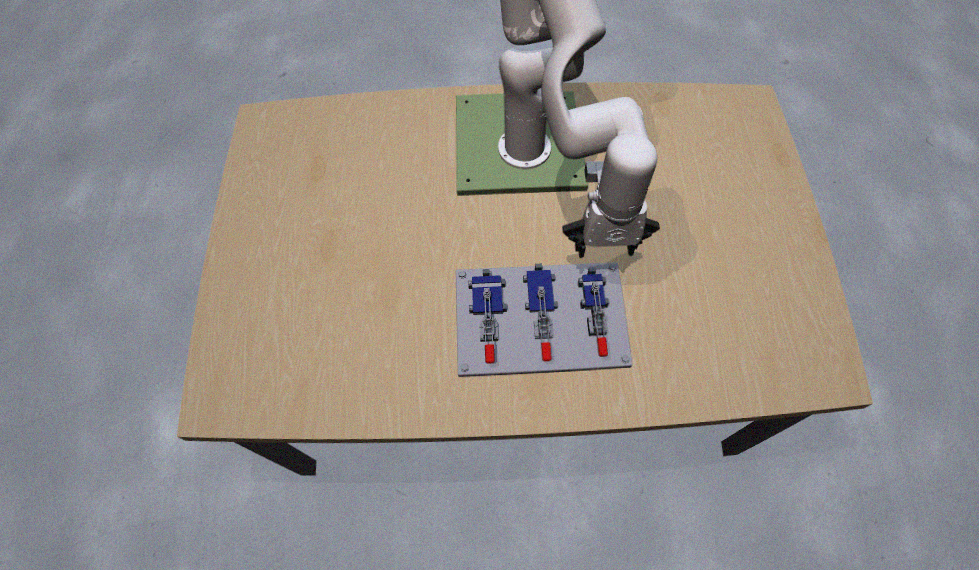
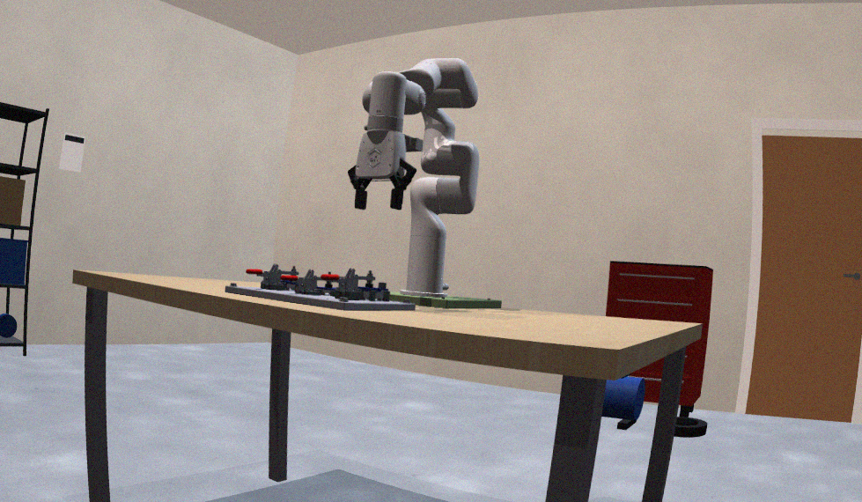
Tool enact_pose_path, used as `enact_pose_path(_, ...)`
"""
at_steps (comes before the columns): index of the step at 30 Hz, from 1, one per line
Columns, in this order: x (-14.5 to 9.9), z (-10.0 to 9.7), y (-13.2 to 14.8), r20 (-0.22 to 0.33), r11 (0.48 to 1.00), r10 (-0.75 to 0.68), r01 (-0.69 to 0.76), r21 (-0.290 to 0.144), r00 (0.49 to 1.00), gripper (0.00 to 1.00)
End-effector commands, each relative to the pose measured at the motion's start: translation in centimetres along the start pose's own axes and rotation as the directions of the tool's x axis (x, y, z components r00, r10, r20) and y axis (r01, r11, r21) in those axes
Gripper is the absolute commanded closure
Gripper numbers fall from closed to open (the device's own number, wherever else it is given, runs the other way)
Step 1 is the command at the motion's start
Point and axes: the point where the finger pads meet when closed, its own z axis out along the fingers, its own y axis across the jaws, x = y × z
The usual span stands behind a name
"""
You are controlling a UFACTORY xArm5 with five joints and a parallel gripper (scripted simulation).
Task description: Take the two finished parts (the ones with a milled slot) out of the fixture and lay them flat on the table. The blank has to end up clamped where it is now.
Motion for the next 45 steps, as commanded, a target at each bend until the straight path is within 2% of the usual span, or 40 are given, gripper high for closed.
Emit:
enact_pose_path(1, -0.11, -0.16, 0.03, 0.004, 1.000, 0.000, 0.000, -0.001, 1.000, 0.00)
enact_pose_path(2, -0.11, -0.16, 0.03, 0.004, 1.000, 0.000, 0.000, -0.001, 1.000, 0.00)
enact_pose_path(3, -0.11, -0.16, 0.03, 0.004, 1.000, 0.000, 0.000, -0.001, 1.000, 0.52)
enact_pose_path(45, -0.11, -0.16, 0.03, 0.004, 1.000, 0.000, 0.000, -0.001, 1.000, 0.52)
